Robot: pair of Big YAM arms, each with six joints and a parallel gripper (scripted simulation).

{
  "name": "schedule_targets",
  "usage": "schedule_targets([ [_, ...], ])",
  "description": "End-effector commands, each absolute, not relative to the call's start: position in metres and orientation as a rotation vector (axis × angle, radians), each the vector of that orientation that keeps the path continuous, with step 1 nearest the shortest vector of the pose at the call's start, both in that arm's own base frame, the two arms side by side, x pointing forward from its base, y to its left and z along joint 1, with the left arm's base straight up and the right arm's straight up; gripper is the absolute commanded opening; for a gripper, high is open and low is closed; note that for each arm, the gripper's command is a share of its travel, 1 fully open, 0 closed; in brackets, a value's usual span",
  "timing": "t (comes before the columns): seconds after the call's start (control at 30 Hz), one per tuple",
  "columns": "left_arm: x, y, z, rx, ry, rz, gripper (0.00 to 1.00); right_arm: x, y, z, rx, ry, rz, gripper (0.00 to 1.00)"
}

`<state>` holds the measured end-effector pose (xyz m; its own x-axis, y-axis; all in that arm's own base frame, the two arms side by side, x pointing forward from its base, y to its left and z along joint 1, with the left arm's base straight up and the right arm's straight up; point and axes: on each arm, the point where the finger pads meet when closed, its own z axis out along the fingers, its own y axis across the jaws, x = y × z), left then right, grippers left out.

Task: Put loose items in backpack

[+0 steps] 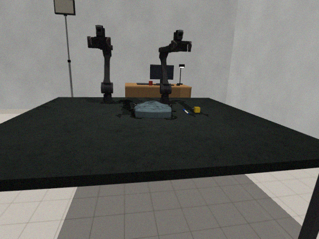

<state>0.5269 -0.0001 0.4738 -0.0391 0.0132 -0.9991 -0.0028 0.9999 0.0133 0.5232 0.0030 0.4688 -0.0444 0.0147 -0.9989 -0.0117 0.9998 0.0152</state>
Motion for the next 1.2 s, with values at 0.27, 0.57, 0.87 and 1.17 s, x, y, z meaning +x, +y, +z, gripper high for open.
schedule_targets([
  [0.27, 0.524, 0.000, 0.489, 0.003, 1.579, 0.009, 1.00, 0.520, 0.004, 0.486, -0.006, 1.582, 0.020, 1.00],
  [0.57, 0.524, 0.000, 0.509, 0.004, 1.545, 0.008, 0.90, 0.520, 0.004, 0.505, -0.006, 1.547, 0.020, 0.90],
  [0.87, 0.524, 0.000, 0.509, 0.004, 1.545, 0.008, 0.90, 0.520, 0.004, 0.505, -0.006, 1.547, 0.020, 0.90],
  [1.17, 0.524, 0.000, 0.509, 0.004, 1.545, 0.008, 0.90, 0.520, 0.004, 0.505, -0.006, 1.547, 0.020, 0.90],
])
